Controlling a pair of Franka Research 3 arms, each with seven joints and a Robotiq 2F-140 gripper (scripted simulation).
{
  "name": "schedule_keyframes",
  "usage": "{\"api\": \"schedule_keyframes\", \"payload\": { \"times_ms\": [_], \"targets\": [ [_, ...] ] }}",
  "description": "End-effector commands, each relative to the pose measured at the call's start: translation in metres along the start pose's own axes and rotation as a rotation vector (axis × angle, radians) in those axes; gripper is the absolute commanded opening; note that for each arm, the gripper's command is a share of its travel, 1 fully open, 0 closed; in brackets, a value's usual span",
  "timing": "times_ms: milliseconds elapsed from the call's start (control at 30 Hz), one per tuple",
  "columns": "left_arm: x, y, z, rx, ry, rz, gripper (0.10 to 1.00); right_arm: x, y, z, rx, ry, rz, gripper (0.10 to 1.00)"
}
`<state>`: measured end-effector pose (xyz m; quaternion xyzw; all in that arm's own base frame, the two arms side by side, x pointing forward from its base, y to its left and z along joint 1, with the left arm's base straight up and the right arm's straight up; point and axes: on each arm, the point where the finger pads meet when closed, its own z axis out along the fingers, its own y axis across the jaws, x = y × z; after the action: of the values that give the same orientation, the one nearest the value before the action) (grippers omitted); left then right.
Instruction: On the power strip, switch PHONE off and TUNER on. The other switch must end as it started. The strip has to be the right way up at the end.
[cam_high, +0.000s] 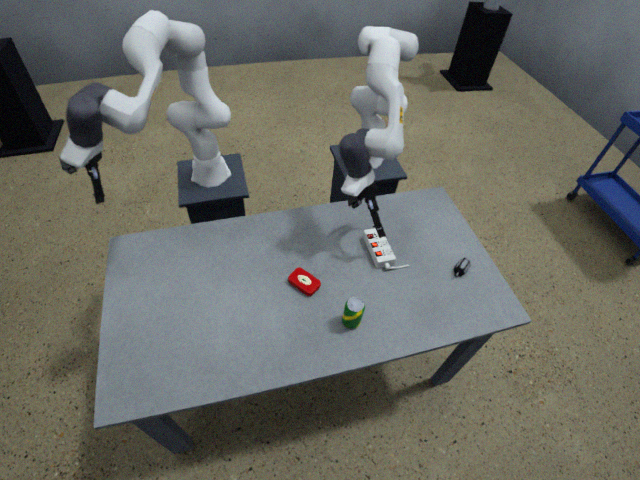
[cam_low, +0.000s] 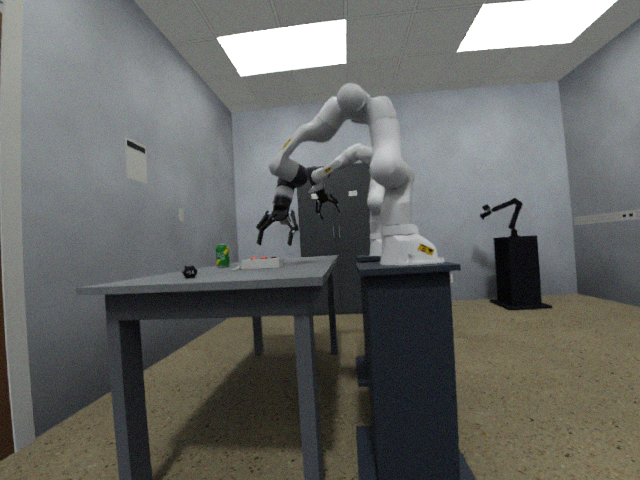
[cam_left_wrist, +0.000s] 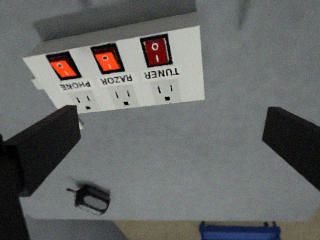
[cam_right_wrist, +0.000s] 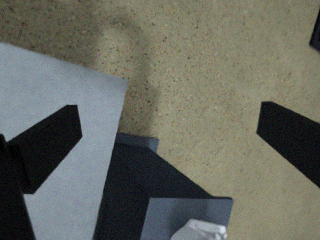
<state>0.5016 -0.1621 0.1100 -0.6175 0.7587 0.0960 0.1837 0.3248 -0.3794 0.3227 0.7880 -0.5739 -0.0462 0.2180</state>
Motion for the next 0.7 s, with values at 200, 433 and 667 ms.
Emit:
{"api": "schedule_keyframes", "payload": {
  "times_ms": [200,433,667],
  "targets": [
    [0.005,0.0,-0.009,-0.086,0.19,-0.046,1.0,0.021,0.047,0.015,0.033,-0.1,0.174,1.0],
    [0.004,-0.009,-0.019,-0.115,0.32,-0.136,1.0,0.039,0.089,0.026,0.064,-0.164,0.311,1.0],
    [0.003,-0.017,-0.027,-0.123,0.398,-0.189,1.0,0.052,0.128,0.035,0.093,-0.215,0.433,1.0]
  ]
}}
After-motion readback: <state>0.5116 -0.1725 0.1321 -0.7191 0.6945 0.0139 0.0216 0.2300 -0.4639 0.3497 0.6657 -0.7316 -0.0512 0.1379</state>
